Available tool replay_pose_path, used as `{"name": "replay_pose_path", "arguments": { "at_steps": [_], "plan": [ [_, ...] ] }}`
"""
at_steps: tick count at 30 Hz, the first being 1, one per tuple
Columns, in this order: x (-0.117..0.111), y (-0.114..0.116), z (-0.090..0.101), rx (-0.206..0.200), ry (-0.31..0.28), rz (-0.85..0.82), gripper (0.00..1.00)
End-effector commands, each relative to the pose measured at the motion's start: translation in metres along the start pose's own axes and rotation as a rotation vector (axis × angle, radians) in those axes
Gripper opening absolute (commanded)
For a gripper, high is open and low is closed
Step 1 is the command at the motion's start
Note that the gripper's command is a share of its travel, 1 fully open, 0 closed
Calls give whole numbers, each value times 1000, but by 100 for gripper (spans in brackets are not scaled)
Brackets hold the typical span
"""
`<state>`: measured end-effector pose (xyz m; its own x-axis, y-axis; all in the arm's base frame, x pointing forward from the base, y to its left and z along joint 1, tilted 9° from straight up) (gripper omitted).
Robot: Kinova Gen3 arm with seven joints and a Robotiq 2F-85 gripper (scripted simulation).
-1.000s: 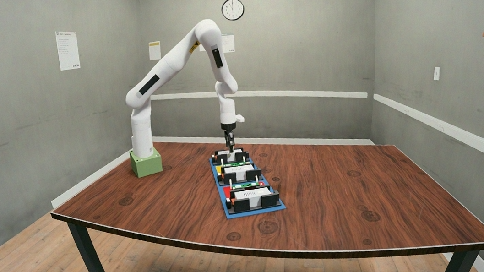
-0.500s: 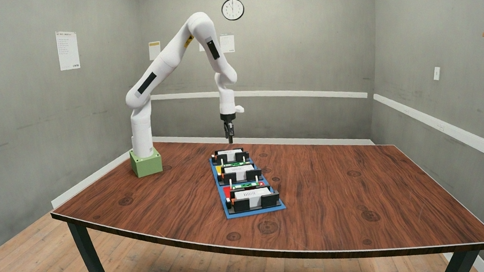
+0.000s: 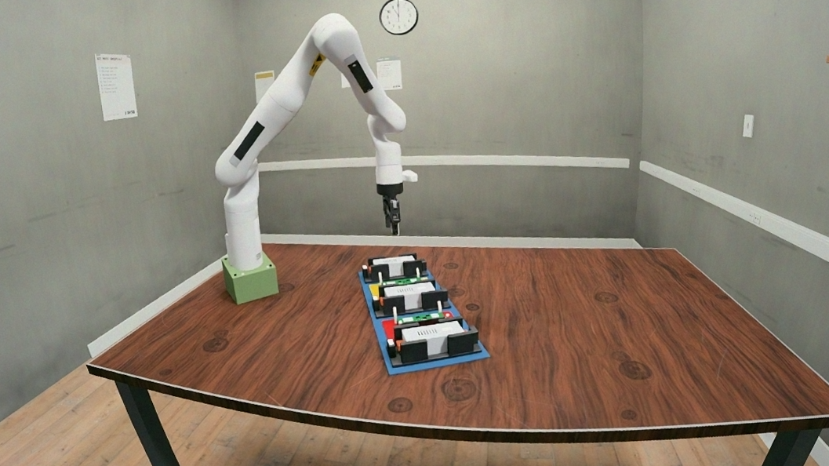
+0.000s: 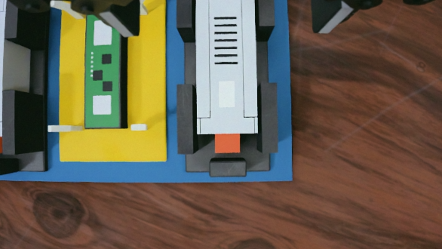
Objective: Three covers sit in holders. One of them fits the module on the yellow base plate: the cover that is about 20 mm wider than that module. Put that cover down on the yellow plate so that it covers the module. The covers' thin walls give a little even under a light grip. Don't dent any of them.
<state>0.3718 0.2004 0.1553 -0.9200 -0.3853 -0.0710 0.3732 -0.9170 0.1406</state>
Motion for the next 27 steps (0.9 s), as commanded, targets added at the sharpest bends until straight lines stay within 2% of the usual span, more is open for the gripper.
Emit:
{"name": "replay_pose_path", "arguments": {
  "at_steps": [1,27],
  "plan": [
    [0,0,-1,0,2,0,100],
    [0,0,-10,0,2,0,100]
  ]
}}
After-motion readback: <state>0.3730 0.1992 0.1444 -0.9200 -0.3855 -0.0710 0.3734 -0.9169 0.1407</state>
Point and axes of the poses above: the point where the finger pads meet when closed, its own z axis back along the fingers, its own y axis across the jaws, x = y × z, the point moved 8 cm from there along z, back along the fingers, and after that the axes turned 2 degrees about -z, right-handed, at the moved point
